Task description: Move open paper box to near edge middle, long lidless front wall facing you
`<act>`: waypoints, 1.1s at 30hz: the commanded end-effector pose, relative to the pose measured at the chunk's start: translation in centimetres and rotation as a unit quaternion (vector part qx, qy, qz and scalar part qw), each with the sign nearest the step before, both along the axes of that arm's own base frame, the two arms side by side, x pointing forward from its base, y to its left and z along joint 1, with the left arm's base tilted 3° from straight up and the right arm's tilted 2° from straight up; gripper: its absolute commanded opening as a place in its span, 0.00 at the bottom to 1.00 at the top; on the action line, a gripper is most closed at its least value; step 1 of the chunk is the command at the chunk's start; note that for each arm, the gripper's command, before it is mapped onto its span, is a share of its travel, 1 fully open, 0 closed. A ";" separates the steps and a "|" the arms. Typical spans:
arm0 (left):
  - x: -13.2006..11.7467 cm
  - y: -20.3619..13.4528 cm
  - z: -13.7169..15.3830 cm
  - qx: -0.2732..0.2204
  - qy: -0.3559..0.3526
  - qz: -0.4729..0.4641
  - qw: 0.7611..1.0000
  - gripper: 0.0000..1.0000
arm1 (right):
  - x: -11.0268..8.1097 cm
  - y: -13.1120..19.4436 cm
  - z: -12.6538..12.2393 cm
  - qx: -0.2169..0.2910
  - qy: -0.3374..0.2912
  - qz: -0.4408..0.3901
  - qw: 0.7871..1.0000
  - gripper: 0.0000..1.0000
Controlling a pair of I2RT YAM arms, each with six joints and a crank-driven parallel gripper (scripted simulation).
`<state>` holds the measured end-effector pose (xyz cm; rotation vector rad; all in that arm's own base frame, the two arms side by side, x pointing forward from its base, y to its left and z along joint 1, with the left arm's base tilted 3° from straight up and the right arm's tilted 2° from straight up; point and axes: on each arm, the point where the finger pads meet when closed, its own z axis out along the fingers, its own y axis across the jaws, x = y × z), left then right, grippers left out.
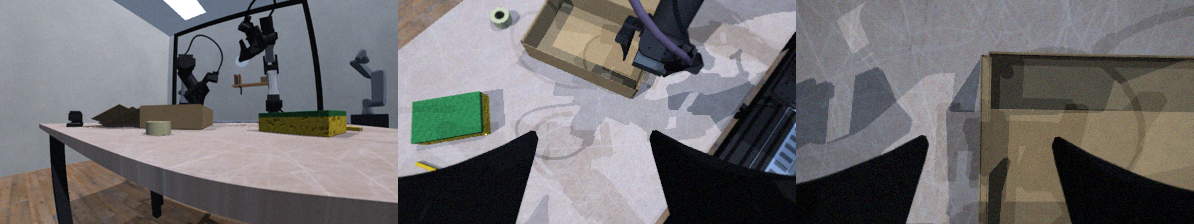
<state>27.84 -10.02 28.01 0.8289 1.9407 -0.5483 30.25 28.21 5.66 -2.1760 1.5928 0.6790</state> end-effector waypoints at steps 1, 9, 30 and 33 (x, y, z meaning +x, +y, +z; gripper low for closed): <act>0.5 -0.8 1.2 -0.006 -0.025 -0.020 0.999 1.00 | 1.6 -0.6 5.1 0.030 -0.034 0.002 0.999 1.00; 0.2 -2.8 2.8 -0.041 -0.040 -0.070 0.996 1.00 | 1.7 -3.8 8.8 0.020 -0.020 -0.003 1.000 0.63; -2.6 -8.2 5.4 -0.103 -0.059 -0.224 0.967 1.00 | -1.2 -5.9 7.7 -0.140 0.197 -0.409 0.880 0.30; -2.8 -8.5 5.3 -0.102 -0.056 -0.233 0.965 1.00 | -1.6 -5.8 7.7 -0.155 0.218 -0.462 0.845 0.30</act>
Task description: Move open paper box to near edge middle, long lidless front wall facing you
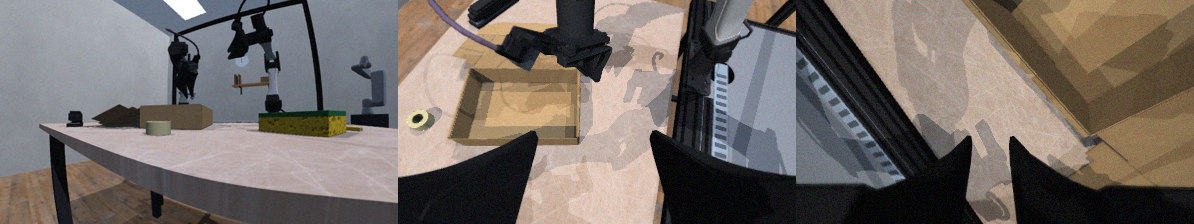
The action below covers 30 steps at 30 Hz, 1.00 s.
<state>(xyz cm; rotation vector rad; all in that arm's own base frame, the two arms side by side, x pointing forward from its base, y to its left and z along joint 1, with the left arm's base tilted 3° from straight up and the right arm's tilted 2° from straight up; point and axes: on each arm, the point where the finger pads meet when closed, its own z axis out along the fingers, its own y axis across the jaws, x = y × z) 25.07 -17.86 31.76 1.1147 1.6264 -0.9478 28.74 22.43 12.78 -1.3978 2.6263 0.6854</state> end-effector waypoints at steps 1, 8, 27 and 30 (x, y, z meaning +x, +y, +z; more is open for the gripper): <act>0.0 -0.8 1.5 -0.003 -0.028 -0.021 0.999 1.00 | -0.2 0.1 0.5 -0.045 0.040 -0.117 0.991 0.30; -0.1 -1.0 1.0 0.004 -0.022 -0.024 0.999 1.00 | -0.7 0.4 0.4 -0.082 0.081 -0.235 0.965 0.30; -0.1 -1.1 1.0 0.005 -0.023 -0.025 0.999 1.00 | -0.6 2.1 -0.4 -0.169 0.163 -0.589 0.773 0.30; -0.1 -1.1 0.4 0.006 -0.014 -0.025 1.000 1.00 | -0.4 2.4 -0.6 -0.176 0.170 -0.640 0.728 0.30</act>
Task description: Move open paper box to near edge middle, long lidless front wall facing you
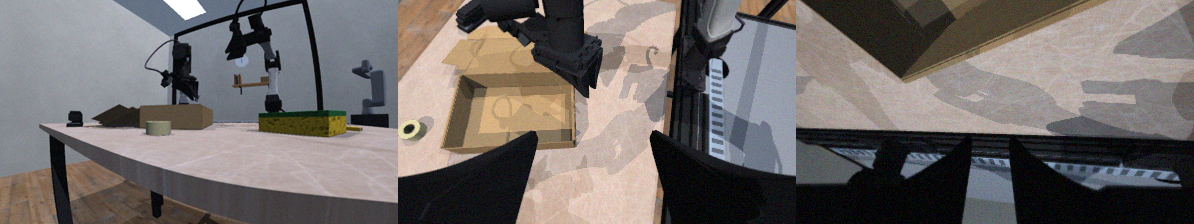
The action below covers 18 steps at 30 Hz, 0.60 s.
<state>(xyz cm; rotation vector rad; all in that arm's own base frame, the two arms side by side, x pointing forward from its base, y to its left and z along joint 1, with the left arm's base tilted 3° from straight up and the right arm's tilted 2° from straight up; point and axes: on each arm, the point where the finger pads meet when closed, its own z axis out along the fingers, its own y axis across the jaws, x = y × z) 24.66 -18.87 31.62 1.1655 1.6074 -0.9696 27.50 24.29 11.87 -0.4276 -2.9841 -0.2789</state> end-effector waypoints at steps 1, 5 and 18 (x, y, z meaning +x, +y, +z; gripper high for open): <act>0.2 -0.1 0.5 0.002 -0.009 -0.001 1.000 1.00 | 1.0 0.6 0.2 -0.041 0.011 -0.127 0.991 0.30; 0.0 -0.1 0.1 0.000 0.002 -0.002 1.000 1.00 | 1.5 0.8 -0.1 -0.063 0.018 -0.214 0.975 0.30; 0.0 -0.1 -0.4 0.001 0.008 -0.003 1.000 1.00 | 3.3 1.1 -1.1 -0.114 0.022 -0.449 0.886 0.30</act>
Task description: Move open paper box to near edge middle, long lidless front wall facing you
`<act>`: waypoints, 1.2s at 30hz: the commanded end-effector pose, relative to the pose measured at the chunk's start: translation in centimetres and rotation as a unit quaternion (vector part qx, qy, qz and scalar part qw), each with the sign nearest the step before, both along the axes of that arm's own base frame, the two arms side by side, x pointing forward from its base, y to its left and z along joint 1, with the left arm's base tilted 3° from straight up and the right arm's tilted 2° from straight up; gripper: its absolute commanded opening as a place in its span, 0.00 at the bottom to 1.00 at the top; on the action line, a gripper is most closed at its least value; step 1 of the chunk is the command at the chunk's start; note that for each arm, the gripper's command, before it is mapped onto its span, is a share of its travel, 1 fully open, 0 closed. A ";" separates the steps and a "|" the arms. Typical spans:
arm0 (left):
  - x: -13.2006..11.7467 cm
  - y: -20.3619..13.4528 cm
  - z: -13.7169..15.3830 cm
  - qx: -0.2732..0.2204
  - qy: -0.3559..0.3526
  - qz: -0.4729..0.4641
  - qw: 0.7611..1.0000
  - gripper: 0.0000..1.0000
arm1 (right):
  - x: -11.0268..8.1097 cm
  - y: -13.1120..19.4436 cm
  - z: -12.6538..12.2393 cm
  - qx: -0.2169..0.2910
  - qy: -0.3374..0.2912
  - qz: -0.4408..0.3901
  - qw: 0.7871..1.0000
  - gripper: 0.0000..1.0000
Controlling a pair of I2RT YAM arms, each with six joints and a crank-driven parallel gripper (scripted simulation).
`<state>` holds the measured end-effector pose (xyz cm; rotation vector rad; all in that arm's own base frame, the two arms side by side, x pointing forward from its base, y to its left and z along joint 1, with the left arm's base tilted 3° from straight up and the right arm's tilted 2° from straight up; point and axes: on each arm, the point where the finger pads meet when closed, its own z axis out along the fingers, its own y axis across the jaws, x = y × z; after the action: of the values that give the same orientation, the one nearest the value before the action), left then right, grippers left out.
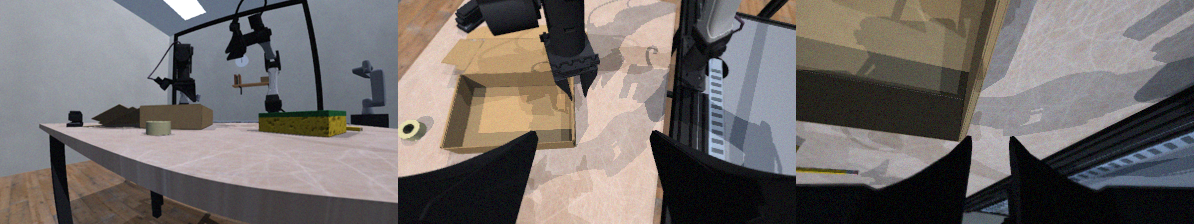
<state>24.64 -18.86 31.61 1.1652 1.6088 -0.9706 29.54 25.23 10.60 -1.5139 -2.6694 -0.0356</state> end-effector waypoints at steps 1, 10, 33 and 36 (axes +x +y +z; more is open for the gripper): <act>0.0 -0.2 -0.4 0.001 0.008 -0.003 1.000 1.00 | 1.4 0.1 0.1 -0.033 -0.007 -0.108 0.994 0.30; 0.0 0.0 0.2 -0.001 -0.004 -0.001 1.000 1.00 | 1.5 0.1 -0.3 -0.033 -0.010 -0.124 0.992 0.30; 2.1 -0.4 -4.3 0.050 0.052 0.081 0.994 1.00 | 1.8 0.2 -4.2 -0.034 -0.004 -0.123 0.992 0.30; 2.3 -0.5 -4.7 0.054 0.059 0.090 0.993 1.00 | 1.8 0.2 -4.7 -0.034 -0.004 -0.123 0.992 0.30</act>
<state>25.85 -19.19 27.20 1.0669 1.8295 -0.8941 30.45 25.43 6.94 -1.8301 -2.4981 0.0545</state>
